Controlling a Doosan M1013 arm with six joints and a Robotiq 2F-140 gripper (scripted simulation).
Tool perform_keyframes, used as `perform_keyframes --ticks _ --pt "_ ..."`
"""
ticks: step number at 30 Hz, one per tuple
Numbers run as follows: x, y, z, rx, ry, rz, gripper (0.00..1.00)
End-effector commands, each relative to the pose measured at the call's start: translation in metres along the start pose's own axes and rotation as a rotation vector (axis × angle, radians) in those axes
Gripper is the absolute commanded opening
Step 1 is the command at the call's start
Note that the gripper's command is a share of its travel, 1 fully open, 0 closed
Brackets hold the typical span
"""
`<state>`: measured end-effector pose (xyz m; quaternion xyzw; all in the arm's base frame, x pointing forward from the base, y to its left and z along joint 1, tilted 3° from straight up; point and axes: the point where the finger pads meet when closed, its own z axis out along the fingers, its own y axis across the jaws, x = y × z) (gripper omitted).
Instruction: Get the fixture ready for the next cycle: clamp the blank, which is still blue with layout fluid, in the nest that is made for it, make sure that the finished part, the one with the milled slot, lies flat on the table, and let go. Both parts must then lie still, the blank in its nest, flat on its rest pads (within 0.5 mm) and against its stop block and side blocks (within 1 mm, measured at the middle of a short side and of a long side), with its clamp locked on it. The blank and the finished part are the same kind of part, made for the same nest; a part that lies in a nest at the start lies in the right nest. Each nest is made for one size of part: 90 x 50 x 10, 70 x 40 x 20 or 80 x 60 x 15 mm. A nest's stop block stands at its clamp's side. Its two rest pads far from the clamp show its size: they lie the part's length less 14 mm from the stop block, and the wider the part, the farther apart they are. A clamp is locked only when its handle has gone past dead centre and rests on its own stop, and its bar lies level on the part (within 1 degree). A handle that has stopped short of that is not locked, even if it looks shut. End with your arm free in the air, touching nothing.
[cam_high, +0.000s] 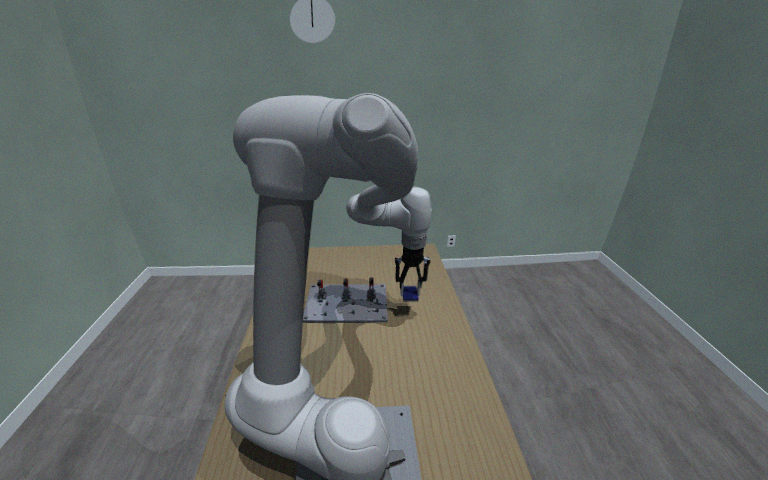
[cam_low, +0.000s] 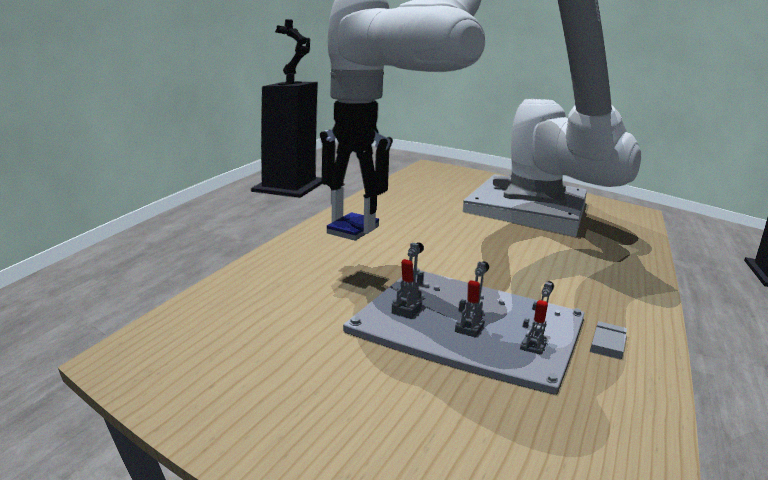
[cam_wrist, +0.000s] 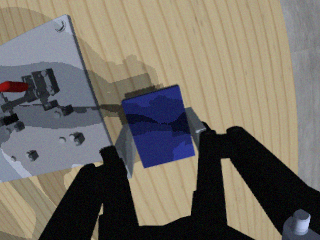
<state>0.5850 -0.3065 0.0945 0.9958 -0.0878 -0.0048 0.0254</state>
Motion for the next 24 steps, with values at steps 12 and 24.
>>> perform_keyframes --ticks 12,24 --pt "0.000 0.000 0.000 0.000 0.000 0.000 0.00" --pt "0.000 -0.010 0.000 0.000 0.000 0.000 0.00"
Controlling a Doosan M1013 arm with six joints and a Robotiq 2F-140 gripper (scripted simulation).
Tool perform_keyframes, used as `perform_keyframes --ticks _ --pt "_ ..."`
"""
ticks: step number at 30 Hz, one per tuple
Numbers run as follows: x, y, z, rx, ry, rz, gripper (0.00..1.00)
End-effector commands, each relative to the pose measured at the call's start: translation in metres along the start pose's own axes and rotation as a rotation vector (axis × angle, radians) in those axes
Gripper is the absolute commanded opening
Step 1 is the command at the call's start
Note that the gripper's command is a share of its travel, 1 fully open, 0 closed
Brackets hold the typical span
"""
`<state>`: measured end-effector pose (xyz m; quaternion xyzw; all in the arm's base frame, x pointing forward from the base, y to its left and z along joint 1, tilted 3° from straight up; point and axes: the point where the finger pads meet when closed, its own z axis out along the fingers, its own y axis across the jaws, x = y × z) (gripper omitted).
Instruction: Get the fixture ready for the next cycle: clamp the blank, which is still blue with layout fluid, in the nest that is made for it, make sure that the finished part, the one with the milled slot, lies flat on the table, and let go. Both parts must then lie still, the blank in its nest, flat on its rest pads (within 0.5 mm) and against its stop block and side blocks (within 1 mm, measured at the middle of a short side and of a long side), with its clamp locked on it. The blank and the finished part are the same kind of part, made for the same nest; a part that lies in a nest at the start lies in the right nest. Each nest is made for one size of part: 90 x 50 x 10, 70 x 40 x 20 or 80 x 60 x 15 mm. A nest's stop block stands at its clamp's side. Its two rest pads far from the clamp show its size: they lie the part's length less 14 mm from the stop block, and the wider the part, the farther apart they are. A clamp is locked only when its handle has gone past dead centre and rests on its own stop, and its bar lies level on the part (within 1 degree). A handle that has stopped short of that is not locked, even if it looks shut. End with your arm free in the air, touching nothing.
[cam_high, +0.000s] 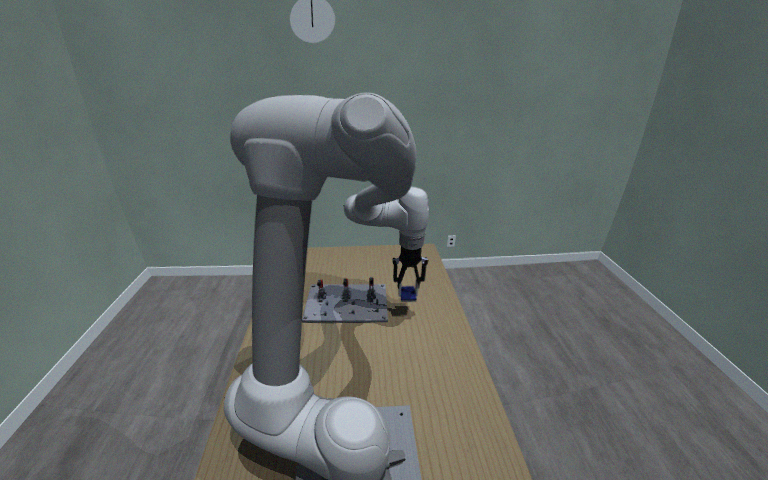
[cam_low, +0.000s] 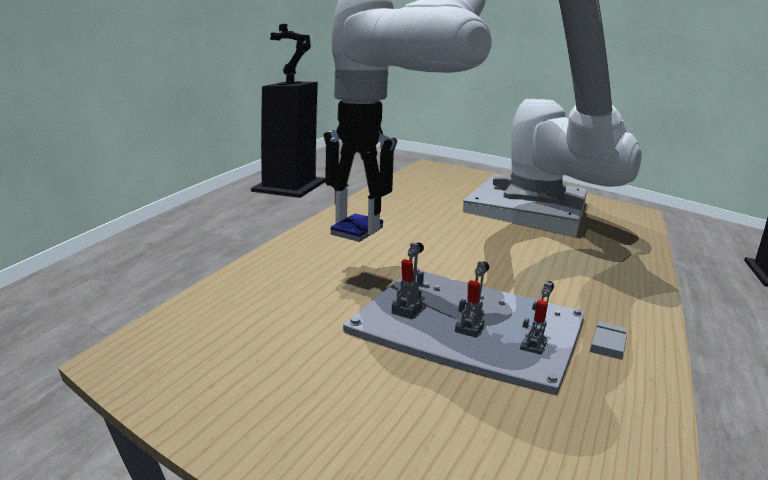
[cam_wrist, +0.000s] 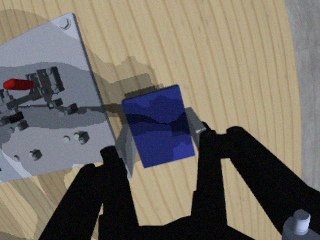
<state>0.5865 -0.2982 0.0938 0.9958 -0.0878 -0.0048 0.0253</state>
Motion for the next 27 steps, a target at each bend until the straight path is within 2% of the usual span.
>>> perform_keyframes --ticks 1,7,15,17,27 --pt "0.000 -0.005 0.000 0.000 0.000 0.000 0.00" --pt "0.000 -0.036 0.001 0.000 0.000 0.000 0.00" --pt "0.001 -0.101 0.004 0.000 0.000 0.000 0.00" --pt "0.001 -0.101 0.004 0.000 0.000 0.000 0.00" --pt "0.001 -0.190 0.007 0.000 0.000 0.000 0.00"
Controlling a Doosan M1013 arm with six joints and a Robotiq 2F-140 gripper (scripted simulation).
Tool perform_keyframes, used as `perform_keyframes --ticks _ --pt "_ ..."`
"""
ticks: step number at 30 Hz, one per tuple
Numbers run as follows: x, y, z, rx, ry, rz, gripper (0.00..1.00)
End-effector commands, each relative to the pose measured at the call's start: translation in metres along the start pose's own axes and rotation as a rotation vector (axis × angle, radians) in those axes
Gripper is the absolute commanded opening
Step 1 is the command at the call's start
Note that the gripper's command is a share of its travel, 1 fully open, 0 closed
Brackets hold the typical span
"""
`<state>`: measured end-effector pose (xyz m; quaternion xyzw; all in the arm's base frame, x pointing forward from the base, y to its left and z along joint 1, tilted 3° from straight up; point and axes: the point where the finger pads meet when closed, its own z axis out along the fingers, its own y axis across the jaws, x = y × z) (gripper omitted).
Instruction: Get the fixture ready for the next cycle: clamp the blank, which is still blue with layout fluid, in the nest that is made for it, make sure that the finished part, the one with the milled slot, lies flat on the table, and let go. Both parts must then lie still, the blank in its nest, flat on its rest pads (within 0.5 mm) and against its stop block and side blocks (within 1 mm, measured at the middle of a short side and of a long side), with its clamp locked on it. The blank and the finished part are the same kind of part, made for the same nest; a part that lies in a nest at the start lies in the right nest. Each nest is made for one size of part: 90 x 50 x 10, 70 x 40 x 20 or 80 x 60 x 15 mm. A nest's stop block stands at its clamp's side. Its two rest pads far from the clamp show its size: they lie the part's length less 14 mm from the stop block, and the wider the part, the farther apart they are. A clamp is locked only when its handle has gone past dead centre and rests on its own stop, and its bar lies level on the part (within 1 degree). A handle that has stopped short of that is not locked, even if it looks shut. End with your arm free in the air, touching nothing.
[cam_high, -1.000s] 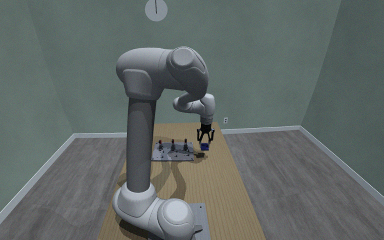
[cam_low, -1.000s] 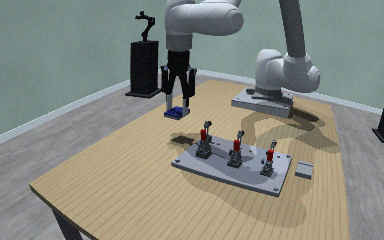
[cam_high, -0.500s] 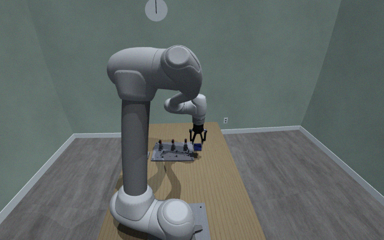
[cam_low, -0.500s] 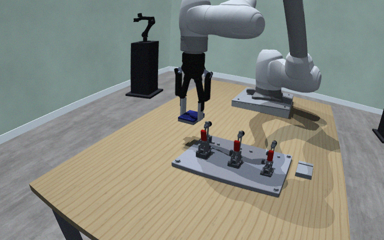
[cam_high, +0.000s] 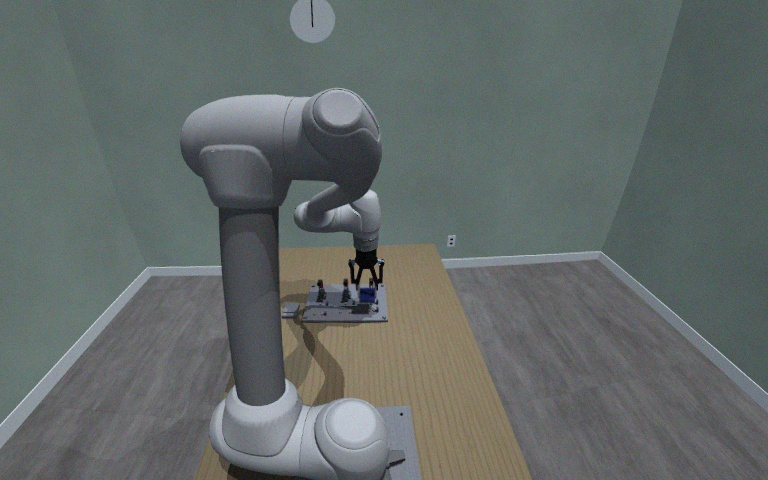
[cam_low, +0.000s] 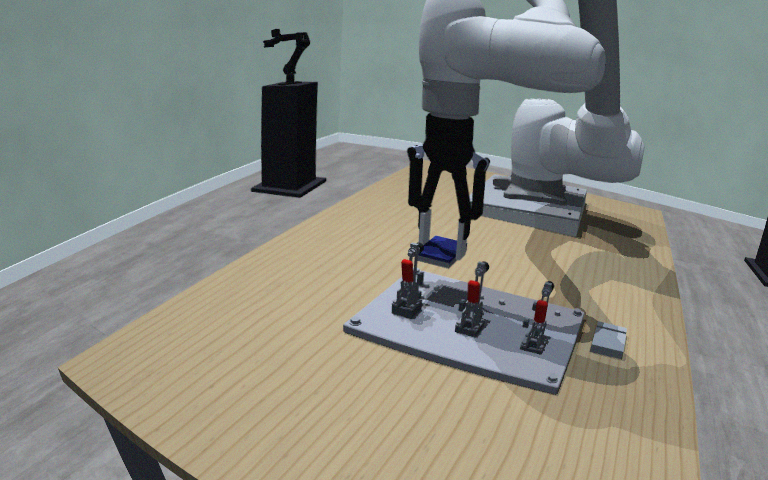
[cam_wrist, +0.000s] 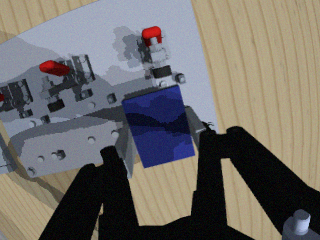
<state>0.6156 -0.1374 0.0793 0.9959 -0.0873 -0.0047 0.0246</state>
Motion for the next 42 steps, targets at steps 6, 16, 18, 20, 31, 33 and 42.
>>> perform_keyframes --ticks 6,16,18,20,31,33,42 --pt "0.001 -0.061 0.002 -0.001 0.000 0.001 0.00" --pt "0.001 -0.094 0.003 -0.001 0.000 0.001 0.00" --pt "0.001 -0.096 0.004 -0.001 0.000 0.001 0.00" --pt "0.002 -0.097 0.004 -0.001 0.000 0.001 0.00" --pt "0.002 -0.097 0.004 -0.001 0.000 0.001 0.00" --pt "0.002 -0.097 0.004 -0.001 0.000 0.001 0.00" --pt "0.002 -0.097 0.004 -0.001 0.000 0.001 0.00"
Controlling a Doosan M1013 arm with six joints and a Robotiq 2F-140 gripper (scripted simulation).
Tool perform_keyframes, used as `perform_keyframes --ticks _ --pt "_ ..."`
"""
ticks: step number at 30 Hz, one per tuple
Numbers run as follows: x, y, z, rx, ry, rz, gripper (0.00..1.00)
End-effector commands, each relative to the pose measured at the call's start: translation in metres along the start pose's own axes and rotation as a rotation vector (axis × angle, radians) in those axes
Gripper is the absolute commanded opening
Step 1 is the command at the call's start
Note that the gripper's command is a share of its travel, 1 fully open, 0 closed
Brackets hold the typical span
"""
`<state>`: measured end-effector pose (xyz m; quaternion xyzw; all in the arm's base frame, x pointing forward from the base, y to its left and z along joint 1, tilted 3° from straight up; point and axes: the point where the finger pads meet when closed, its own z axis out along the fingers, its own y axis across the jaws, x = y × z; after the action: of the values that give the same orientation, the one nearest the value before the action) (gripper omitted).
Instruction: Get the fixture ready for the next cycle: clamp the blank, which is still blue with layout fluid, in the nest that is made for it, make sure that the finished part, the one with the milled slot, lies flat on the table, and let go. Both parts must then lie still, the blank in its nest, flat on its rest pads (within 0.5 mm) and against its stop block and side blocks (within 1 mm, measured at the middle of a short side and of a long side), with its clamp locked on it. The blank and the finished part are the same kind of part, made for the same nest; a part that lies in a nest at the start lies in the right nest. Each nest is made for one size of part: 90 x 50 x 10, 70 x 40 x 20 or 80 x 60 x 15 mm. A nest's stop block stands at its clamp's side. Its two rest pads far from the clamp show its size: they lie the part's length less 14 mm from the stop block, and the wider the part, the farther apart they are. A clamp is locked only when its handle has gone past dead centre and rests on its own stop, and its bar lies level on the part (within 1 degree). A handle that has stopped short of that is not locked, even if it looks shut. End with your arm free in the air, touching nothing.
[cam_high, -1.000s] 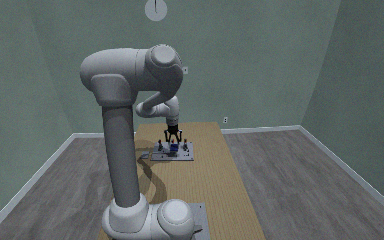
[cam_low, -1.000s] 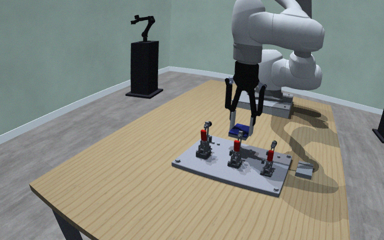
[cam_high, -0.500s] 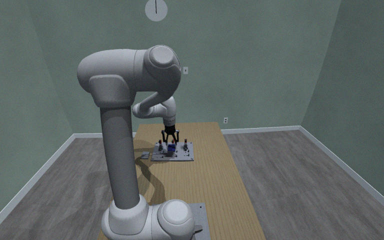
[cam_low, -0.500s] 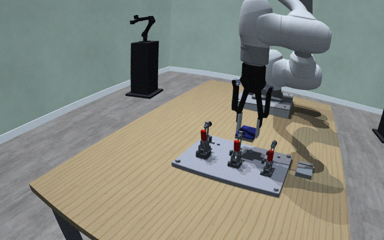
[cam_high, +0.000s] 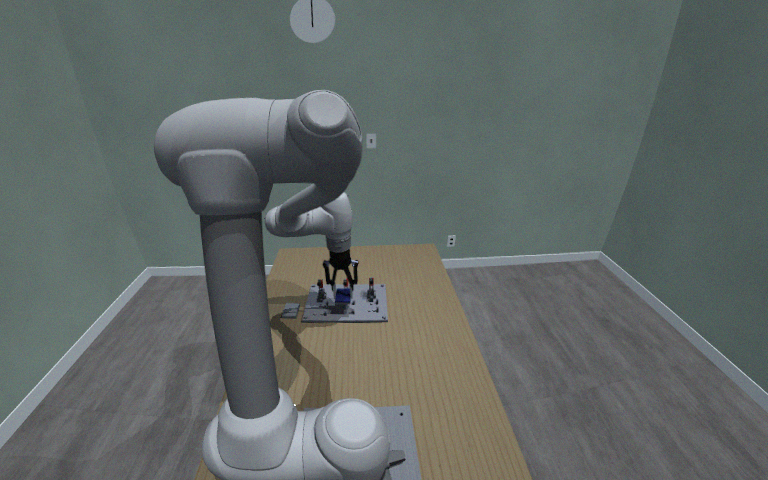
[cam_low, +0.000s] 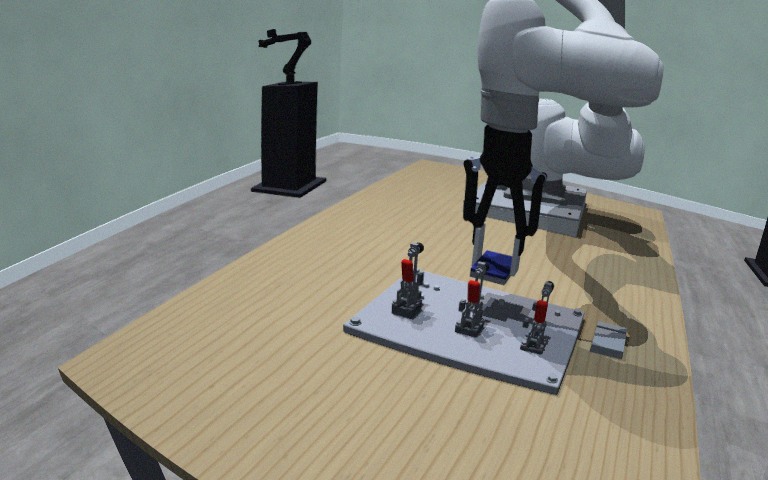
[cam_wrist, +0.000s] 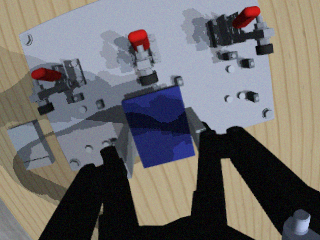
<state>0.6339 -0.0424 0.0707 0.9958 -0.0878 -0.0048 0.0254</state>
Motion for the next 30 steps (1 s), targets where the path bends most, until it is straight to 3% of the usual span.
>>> perform_keyframes --ticks 1,30 --pt "0.000 0.000 0.000 0.000 0.000 0.000 0.00" --pt "0.002 0.000 0.030 0.000 0.000 0.000 0.00"
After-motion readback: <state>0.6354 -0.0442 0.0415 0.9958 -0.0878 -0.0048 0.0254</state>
